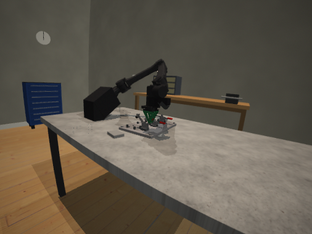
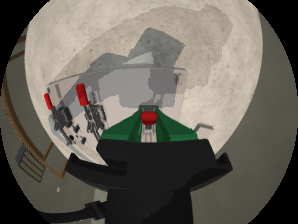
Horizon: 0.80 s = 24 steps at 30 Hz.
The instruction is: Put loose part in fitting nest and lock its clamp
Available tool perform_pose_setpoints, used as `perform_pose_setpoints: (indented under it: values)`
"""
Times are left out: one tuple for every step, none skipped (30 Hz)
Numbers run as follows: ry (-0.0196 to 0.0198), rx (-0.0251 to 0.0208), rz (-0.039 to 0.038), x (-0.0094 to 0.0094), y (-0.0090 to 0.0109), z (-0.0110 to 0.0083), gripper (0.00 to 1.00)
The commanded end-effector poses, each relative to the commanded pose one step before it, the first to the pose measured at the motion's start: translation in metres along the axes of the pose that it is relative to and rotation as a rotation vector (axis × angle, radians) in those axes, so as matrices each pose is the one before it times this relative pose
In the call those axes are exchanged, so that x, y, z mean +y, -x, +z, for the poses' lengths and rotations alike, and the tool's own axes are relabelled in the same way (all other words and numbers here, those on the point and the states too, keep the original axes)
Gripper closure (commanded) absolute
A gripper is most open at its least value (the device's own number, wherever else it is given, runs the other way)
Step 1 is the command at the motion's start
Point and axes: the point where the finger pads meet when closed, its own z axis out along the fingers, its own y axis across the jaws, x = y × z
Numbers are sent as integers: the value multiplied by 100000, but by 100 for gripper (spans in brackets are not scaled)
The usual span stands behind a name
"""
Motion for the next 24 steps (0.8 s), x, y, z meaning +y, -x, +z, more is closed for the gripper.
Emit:
perform_pose_setpoints:
  values:
    - [-575, -993, 681, -159, -1161, -2123, 100]
    - [1, 4, 0, 1, -91, -25, 100]
    - [1, 4, 0, 1, -89, -24, 100]
    - [0, 0, 0, 0, 0, 0, 100]
    - [0, 0, 0, 0, 0, 0, 100]
    - [0, 3, 0, 0, -85, -11, 100]
    - [0, 3, 0, 0, -83, -10, 100]
    - [0, 3, 0, 0, -81, -10, 100]
    - [0, 3, 0, 0, -79, -9, 100]
    - [0, 3, 0, 0, -77, -9, 100]
    - [0, 3, 0, 0, -74, -9, 100]
    - [1, 3, 0, 0, -72, -8, 100]
    - [1, 3, 0, 1, -69, -8, 100]
    - [1, 3, 0, 1, -67, -8, 100]
    - [0, 2, 0, 0, -63, -1, 100]
    - [0, 2, 0, 0, -59, 2, 100]
    - [0, 2, 0, 0, -57, 2, 100]
    - [0, 2, 0, 0, -54, 2, 100]
    - [0, 2, 0, 0, -51, 2, 100]
    - [0, 2, 0, 0, -48, 2, 100]
    - [0, 0, 0, 0, 0, 0, 100]
    - [0, 0, 0, 0, 0, 0, 100]
    - [1, 4, 3, -1, -46, 3, 100]
    - [-1, -1, -3, 1, -41, 0, 100]
